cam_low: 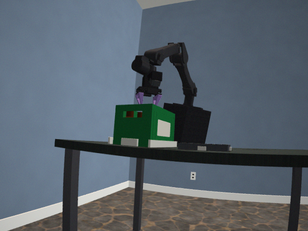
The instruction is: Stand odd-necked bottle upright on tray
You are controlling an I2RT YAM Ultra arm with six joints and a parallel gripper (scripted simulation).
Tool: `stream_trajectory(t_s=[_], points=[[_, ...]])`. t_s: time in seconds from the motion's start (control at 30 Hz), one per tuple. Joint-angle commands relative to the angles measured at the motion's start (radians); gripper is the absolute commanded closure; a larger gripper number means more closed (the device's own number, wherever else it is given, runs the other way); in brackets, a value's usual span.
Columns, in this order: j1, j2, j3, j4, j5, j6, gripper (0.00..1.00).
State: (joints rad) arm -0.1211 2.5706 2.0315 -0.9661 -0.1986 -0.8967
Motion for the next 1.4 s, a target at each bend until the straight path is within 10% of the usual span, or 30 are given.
stream_trajectory(t_s=[0.0, 1.37], points=[[0.001, -0.031, -0.02, 0.028, -0.008, 0.009, 0.39], [0.006, 0.008, -0.028, 0.057, -0.007, 0.012, 0.39]])
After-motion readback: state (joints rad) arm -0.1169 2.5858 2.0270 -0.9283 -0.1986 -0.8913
